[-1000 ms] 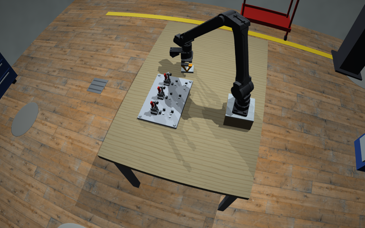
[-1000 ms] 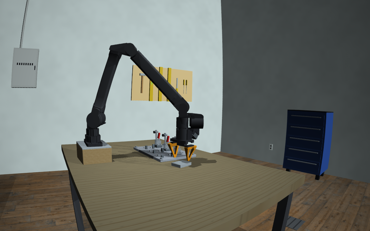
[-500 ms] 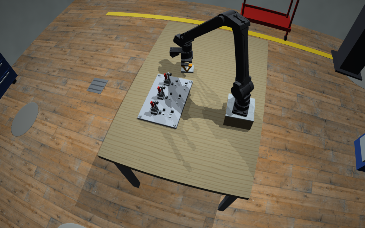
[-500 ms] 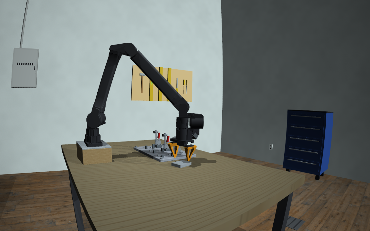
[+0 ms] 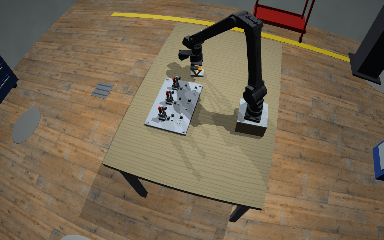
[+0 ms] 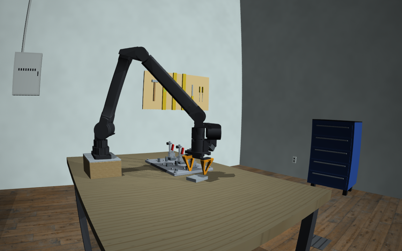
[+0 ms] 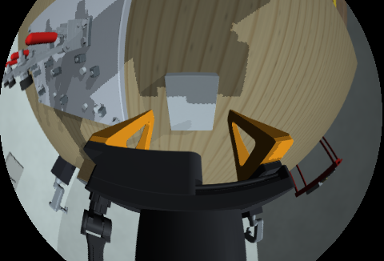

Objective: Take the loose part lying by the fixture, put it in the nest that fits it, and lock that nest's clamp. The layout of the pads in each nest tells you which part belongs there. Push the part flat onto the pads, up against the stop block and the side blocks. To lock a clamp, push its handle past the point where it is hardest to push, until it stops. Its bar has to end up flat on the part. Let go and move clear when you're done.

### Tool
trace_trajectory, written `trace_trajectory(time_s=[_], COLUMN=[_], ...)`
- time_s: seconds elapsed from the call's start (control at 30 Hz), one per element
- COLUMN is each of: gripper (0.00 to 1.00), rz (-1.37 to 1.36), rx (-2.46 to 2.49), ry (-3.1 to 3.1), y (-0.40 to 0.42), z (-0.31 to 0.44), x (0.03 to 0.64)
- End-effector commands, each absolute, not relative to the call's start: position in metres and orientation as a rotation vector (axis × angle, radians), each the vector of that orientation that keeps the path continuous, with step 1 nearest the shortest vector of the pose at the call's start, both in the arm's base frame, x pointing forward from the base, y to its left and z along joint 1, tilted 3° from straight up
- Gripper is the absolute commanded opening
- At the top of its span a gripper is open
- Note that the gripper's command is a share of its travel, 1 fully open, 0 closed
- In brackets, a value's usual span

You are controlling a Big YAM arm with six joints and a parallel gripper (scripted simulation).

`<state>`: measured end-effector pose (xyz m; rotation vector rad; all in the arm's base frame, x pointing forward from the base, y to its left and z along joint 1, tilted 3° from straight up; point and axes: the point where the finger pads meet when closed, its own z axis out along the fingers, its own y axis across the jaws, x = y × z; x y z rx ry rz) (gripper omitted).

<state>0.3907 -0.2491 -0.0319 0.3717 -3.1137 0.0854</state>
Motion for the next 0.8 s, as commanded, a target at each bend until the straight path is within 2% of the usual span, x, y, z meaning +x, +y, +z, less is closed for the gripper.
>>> trace_trajectory(time_s=[0.0, 0.77], gripper=[0.92, 0.92], rz=[0.122, 0.111], rx=[0.382, 0.385], ry=[-3.145, -3.136], y=[-0.26, -0.26], z=[-0.02, -0.05], x=[0.399, 0.396])
